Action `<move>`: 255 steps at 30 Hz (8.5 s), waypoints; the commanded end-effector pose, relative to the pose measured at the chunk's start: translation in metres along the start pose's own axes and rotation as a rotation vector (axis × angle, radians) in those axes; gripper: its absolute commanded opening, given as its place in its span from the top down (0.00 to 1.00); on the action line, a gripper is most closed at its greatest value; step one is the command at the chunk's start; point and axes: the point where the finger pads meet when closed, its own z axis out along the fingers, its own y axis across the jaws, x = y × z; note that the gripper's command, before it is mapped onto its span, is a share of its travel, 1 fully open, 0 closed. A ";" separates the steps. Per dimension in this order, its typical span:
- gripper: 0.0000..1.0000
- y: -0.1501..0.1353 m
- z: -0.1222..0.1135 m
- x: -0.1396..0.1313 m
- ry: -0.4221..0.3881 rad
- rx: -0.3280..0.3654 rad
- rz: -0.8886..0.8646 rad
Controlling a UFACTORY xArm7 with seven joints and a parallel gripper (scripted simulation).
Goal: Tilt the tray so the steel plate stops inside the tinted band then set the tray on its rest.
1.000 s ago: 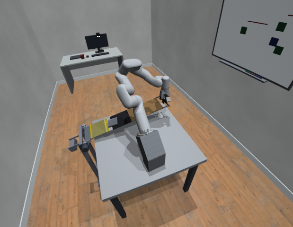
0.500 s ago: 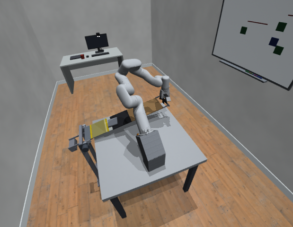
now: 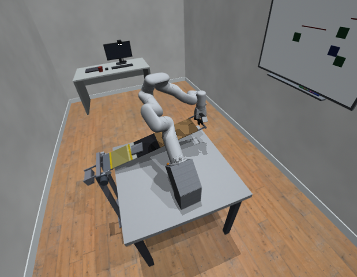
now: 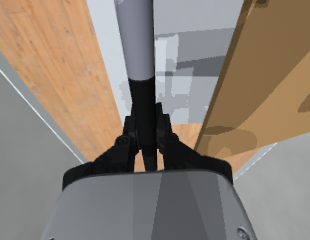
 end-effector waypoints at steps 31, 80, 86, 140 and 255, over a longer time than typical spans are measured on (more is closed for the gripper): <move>1.00 -0.003 0.002 0.001 0.001 0.000 0.000; 1.00 -0.004 0.007 0.001 0.001 0.000 0.000; 1.00 -0.006 0.016 0.001 0.001 0.000 0.000; 1.00 -0.007 0.022 0.001 0.001 0.000 0.000; 1.00 -0.008 0.028 0.001 0.001 0.000 0.000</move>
